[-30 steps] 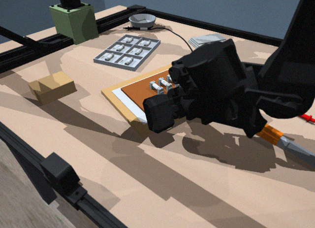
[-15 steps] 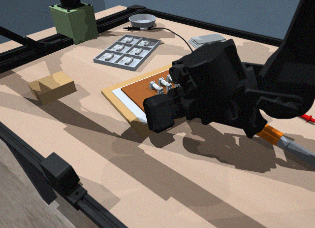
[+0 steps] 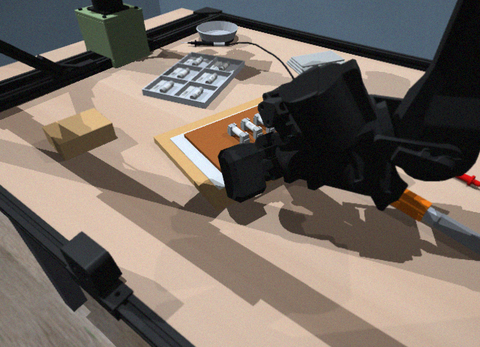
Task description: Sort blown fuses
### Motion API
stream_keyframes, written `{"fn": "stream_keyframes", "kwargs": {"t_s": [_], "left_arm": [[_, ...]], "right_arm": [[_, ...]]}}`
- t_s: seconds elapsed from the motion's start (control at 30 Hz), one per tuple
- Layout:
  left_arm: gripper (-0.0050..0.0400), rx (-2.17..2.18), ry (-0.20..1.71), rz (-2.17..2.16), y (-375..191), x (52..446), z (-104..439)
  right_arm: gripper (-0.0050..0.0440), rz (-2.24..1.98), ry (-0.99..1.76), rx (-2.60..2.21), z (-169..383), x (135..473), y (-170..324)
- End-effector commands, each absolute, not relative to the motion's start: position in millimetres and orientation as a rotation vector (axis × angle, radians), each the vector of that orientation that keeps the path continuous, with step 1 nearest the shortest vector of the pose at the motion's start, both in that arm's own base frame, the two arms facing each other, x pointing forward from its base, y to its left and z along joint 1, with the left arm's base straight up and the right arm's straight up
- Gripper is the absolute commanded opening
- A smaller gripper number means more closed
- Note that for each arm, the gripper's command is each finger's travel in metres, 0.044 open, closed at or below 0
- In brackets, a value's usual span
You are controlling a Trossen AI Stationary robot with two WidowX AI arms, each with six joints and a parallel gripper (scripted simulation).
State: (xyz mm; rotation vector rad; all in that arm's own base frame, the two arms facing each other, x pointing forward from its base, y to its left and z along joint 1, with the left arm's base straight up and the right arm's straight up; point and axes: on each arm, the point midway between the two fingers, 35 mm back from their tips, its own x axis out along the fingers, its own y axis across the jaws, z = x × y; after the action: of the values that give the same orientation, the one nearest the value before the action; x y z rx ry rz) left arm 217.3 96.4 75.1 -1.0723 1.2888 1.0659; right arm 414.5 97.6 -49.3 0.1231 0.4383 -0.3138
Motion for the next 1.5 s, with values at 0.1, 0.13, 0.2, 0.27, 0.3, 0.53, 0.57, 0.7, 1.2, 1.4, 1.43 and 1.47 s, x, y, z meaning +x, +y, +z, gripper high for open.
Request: {"fn": "stream_keyframes", "kwargs": {"t_s": [0.1, 0.13, 0.2, 0.27, 0.3, 0.53, 0.57, 0.7, 1.2, 1.4, 1.43, 1.47], "left_arm": [[0.0090, -1.162, 1.219, 1.154, 79.2, 242.1, 73.0], [0.0090, -1.176, 1.210, 1.167, 76.4, 245.0, 72.2], [0.0090, -1.204, 1.194, 1.193, 70.9, 250.7, 70.5], [0.0090, -1.232, 1.176, 1.219, 65.3, 256.4, 68.8], [0.0090, -1.245, 1.168, 1.232, 62.5, 259.3, 68.0], [0.0090, -1.315, 1.123, 1.297, 48.5, 273.5, 63.7], [0.0090, -1.329, 1.114, 1.310, 45.7, 276.3, 62.9], [0.0090, -1.384, 1.075, 1.362, 34.6, 287.7, 59.5], [0.0090, -1.556, 0.937, 1.529, -1.5, 324.1, 48.7], [0.0090, -1.632, 0.867, 1.606, -18.0, 340.6, 43.8], [0.0090, -1.645, 0.855, 1.618, -20.7, 343.4, 42.9], [0.0090, -1.645, 0.855, 1.618, -20.7, 343.4, 42.9]], "right_arm": [[-0.0050, -0.289, 0.522, 0.083, -76.3, 395.6, 99.6], [-0.0050, -0.289, 0.522, 0.083, -76.3, 395.4, 99.6], [-0.0050, -0.289, 0.522, 0.083, -76.3, 395.1, 99.5], [-0.0050, -0.289, 0.522, 0.083, -76.3, 394.7, 99.5], [-0.0050, -0.289, 0.522, 0.083, -76.3, 394.5, 99.5], [-0.0050, -0.289, 0.522, 0.083, -76.3, 393.6, 99.4], [-0.0050, -0.289, 0.522, 0.083, -76.3, 393.4, 99.3], [-0.0050, -0.289, 0.522, 0.083, -76.3, 392.7, 99.3], [-0.0050, -0.289, 0.522, 0.083, -76.3, 390.4, 98.9], [-0.0050, -0.289, 0.522, 0.083, -76.3, 389.5, 98.8], [-0.0050, -0.289, 0.522, 0.083, -76.3, 389.3, 98.7], [-0.0050, -0.289, 0.522, 0.083, -76.3, 389.3, 98.7]]}}
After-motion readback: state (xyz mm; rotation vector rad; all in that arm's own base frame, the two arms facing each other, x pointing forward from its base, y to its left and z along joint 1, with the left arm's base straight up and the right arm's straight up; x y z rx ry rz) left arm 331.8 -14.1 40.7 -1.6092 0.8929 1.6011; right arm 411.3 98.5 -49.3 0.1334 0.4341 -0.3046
